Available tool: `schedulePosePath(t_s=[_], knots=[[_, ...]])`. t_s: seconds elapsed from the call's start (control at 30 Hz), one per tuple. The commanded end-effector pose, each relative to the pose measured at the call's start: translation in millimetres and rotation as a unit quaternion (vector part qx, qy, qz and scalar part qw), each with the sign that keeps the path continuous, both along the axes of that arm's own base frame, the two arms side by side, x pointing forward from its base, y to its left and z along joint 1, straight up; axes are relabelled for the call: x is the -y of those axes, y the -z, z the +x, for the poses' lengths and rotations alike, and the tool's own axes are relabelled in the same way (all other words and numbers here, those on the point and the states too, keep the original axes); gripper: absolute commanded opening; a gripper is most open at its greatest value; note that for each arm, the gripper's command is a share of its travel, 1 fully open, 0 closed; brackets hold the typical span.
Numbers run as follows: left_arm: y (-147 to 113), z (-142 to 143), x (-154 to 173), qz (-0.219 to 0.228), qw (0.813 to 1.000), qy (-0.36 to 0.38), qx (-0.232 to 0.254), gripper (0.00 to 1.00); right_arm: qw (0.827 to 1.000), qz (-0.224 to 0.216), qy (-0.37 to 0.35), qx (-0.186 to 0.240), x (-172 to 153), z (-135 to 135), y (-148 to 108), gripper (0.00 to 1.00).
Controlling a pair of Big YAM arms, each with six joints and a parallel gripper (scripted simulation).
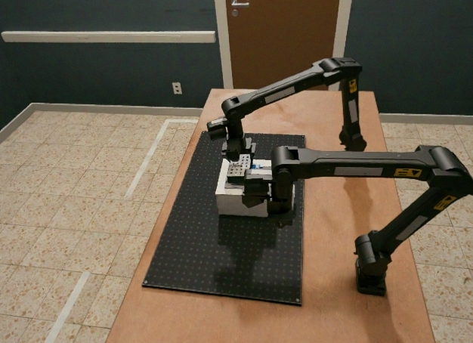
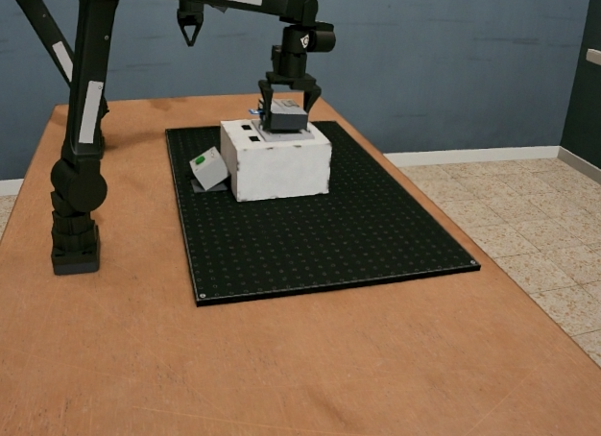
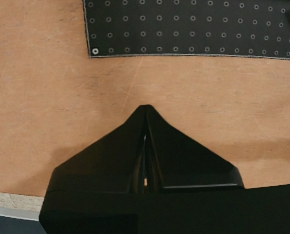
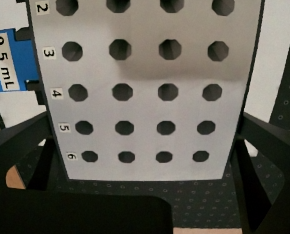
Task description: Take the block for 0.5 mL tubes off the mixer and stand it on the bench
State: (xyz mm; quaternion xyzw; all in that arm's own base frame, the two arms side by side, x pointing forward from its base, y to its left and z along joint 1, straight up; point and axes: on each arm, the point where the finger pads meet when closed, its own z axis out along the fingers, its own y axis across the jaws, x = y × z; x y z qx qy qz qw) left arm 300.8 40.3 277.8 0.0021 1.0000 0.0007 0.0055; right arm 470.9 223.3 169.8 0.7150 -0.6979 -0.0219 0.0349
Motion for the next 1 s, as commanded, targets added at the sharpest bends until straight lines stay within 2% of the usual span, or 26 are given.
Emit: schedulePosePath(t_s=[0.0,0.37,0.73,0.97], knots=[[-26.9,11.6,1.9,0.005,0.999,0.01,0.037,0.0,0.998,0.028,0.005,0.058,-15.6,24.9,-53.2,0.0],[-30.6,13.2,1.8,0.005,0.999,0.01,0.041,0.0,0.999,0.024,0.005,0.049,-13.4,20.0,-53.7,0.0],[-34.2,14.8,1.6,0.006,0.999,0.01,0.046,0.0,0.997,0.036,0.005,0.073,-16.2,25.3,-65.2,0.0],[-23.8,9.8,2.3,0.004,0.999,0.01,0.033,0.0,0.996,0.039,0.005,0.079,-16.0,24.6,-70.9,0.0]])
